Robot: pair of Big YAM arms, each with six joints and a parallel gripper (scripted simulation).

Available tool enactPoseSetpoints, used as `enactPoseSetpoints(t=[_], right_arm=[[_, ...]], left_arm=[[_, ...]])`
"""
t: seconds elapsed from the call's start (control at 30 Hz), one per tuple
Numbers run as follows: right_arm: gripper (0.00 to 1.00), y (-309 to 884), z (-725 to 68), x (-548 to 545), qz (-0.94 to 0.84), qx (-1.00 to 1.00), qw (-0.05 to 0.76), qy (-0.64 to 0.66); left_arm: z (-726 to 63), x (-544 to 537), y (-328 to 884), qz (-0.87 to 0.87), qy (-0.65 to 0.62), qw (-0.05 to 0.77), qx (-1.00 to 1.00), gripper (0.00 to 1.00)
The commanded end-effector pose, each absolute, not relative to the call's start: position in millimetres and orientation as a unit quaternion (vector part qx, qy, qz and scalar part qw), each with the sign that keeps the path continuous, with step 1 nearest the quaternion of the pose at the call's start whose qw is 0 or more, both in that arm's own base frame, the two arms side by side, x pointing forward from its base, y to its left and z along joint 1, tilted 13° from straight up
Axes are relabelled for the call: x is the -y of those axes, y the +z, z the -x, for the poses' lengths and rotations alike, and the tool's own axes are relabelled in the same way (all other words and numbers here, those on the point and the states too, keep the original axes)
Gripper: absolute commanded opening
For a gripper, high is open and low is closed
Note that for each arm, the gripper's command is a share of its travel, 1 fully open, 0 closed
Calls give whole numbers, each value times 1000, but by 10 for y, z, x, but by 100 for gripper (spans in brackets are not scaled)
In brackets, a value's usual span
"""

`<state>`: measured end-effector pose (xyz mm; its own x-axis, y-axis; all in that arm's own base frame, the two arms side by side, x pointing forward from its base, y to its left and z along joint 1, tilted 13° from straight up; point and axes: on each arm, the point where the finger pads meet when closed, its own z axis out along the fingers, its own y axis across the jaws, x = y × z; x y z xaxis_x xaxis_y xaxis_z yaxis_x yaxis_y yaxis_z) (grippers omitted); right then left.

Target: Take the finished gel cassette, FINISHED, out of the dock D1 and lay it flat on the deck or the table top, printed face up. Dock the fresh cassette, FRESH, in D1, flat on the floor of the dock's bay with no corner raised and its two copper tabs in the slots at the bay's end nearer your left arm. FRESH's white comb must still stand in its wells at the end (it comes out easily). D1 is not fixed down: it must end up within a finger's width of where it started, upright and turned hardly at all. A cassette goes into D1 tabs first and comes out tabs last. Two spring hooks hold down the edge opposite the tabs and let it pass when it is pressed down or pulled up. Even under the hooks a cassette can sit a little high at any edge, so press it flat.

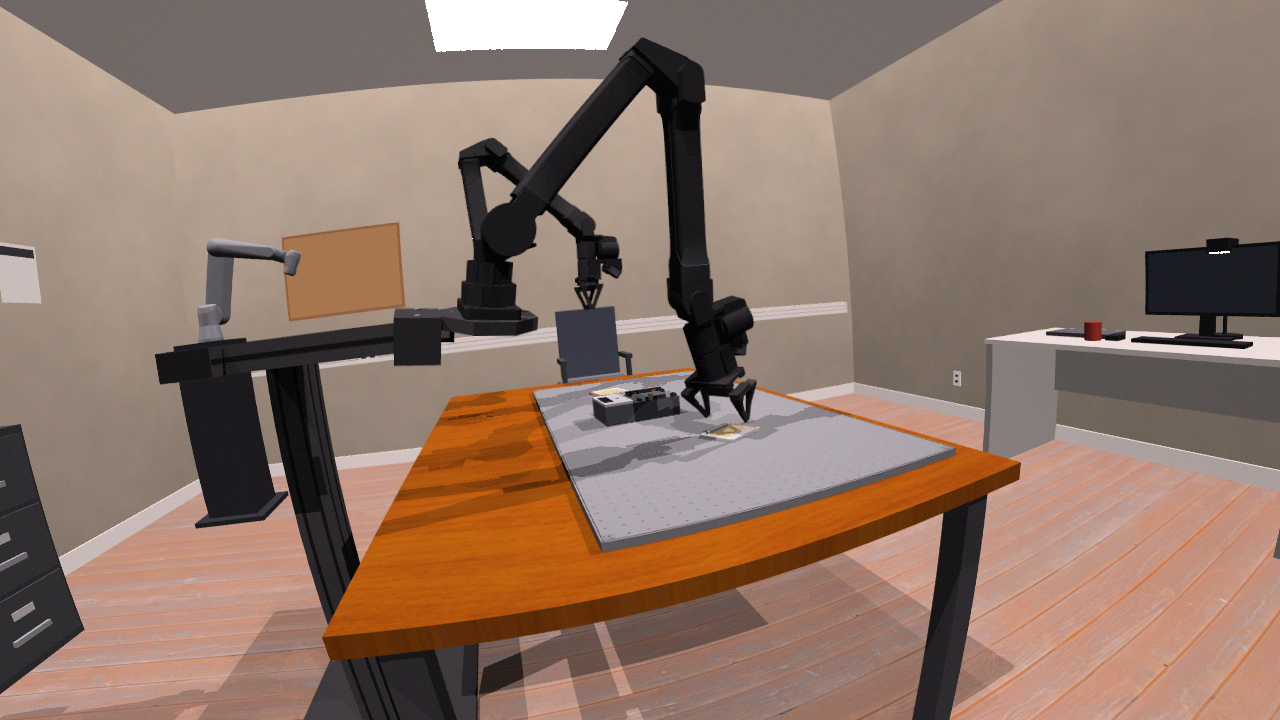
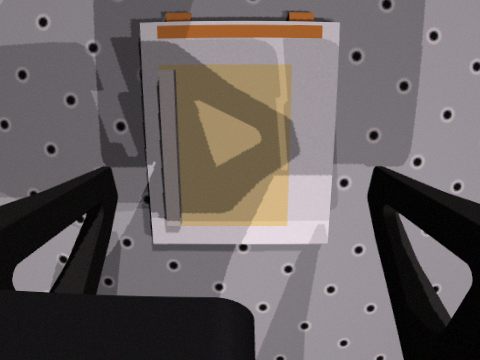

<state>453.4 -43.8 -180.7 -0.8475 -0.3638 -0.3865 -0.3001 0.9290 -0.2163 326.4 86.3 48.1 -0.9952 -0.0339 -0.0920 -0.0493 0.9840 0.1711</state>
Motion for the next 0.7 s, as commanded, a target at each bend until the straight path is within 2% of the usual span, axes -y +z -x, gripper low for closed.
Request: enactPoseSetpoints(t=[0.0,0.67], right_arm=[[98,-1837,-4627,497,174,-955,225,-78],[98,-1917,-4627,509,175,-956,224,-78]], left_arm=[[-3423,-842,626,22,90,61,-994,100],[-3423,-842,626,22,90,61,-994,100]])
